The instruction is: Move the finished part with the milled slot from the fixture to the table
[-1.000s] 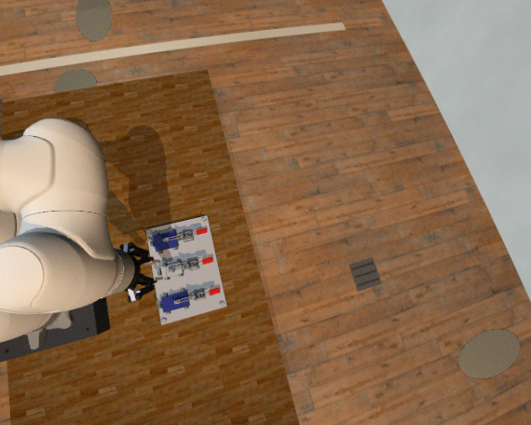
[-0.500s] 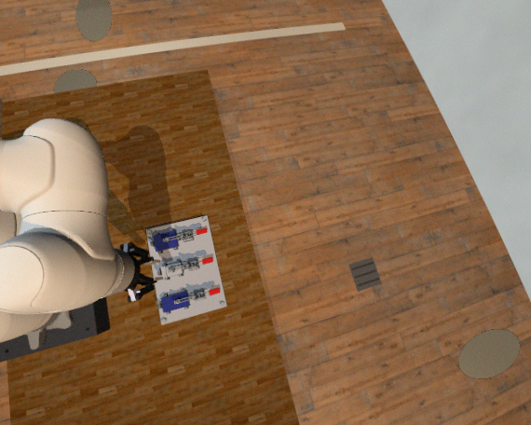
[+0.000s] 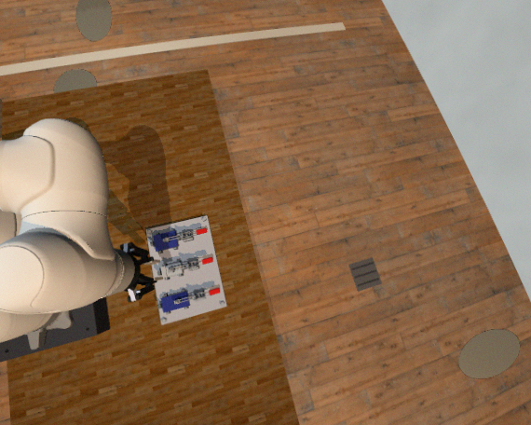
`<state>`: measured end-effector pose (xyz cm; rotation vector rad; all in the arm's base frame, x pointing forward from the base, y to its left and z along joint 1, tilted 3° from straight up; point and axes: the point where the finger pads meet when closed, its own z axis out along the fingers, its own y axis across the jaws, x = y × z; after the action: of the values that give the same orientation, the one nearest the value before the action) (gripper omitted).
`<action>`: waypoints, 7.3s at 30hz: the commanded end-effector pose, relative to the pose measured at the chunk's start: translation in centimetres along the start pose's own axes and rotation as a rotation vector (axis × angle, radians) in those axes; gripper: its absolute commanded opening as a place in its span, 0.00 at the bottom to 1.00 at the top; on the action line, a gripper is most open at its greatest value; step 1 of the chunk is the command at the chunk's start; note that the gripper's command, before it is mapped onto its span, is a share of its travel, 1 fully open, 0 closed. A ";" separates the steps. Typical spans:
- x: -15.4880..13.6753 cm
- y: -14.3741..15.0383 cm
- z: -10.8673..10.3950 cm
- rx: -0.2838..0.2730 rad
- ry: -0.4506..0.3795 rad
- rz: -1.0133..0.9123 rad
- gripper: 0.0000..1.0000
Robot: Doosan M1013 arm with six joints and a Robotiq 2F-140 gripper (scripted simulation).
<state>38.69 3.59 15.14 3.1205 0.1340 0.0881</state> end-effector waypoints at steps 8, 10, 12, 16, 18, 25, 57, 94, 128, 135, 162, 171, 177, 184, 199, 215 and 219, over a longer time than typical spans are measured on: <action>-0.2 0.0 0.0 0.002 -0.003 0.006 0.28; -0.2 0.0 0.0 0.002 -0.003 0.006 0.28; -0.2 0.0 0.0 0.002 -0.003 0.006 0.28; -0.2 0.0 0.0 0.002 -0.003 0.006 0.28; -0.2 0.0 0.0 0.002 -0.003 0.006 0.28; -0.2 0.0 0.0 0.002 -0.003 0.006 0.28; -0.2 0.0 0.0 0.002 -0.003 0.006 0.28; -0.2 -0.1 0.0 0.002 -0.003 0.006 0.28; -0.2 -0.1 3.2 0.002 -0.002 0.005 0.28; -0.2 -0.1 5.6 0.002 -0.002 0.005 0.28; 6.1 -0.1 6.0 0.002 -0.002 0.005 0.28; 11.4 -0.1 6.0 0.002 -0.002 0.005 0.28; 12.5 -0.1 6.0 0.002 -0.002 0.005 0.28; 12.8 -0.1 6.0 0.002 -0.002 0.005 0.28; 12.8 -0.1 7.9 0.002 -0.002 0.005 0.28; 12.8 -0.1 11.1 0.002 -0.002 0.005 0.28; 12.8 -0.1 11.3 0.002 -0.002 0.005 0.28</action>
<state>52.34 4.73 5.10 3.1244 0.1290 0.0900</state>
